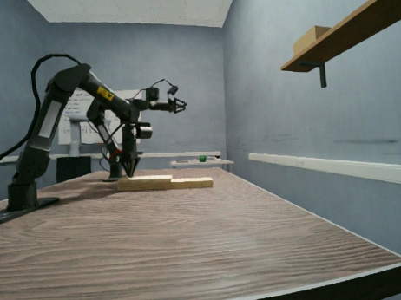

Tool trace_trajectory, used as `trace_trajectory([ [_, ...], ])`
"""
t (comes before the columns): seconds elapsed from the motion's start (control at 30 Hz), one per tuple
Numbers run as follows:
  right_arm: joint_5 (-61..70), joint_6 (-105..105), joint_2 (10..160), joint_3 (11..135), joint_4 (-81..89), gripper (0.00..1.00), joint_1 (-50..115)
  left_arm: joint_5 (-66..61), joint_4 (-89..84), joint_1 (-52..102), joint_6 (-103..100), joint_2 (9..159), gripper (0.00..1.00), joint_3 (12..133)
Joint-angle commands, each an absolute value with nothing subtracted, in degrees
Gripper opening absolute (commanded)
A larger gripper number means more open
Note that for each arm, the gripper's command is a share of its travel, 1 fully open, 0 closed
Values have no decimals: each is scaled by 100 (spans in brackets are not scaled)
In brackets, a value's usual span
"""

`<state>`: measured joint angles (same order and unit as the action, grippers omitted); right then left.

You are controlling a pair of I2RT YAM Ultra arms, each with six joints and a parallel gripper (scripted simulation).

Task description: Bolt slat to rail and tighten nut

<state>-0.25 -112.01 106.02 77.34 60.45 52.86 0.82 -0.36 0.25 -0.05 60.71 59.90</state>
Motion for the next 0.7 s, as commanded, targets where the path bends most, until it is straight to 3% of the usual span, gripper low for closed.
trace_trajectory([
  [0.0, 0, -11170, 10641, 7597, 5896, 12, 5313, 2, 27, 1, 1, 5986, 100, 6029],
  [0.67, 49, -11134, 10644, 7463, 5757, 12, 5347, 2, 27, 1, 1, 5986, 100, 6029],
])
